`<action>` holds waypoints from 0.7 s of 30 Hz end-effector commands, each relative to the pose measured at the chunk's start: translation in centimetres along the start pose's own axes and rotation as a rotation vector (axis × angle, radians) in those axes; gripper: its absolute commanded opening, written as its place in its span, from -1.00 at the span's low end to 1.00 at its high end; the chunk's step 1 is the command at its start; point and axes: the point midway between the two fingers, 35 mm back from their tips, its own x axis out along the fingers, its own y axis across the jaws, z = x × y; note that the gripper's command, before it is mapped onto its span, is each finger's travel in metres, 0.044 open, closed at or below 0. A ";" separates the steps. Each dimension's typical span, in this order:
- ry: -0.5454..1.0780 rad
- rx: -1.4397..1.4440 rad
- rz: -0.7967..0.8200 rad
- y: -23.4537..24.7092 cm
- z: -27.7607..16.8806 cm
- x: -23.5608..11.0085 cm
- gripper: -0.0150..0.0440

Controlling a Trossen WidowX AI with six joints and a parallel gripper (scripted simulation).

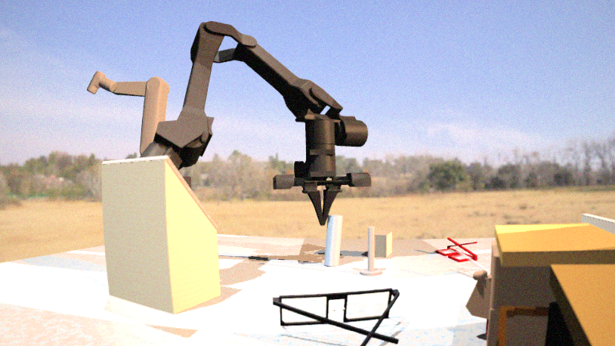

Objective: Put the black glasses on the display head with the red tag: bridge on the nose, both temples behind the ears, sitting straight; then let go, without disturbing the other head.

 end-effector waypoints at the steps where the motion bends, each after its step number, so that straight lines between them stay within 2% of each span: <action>1: -0.001 -0.001 0.005 -0.3 0.0 0.1 -0.49; 21: -0.001 -0.002 0.004 -1.6 0.0 0.1 -0.49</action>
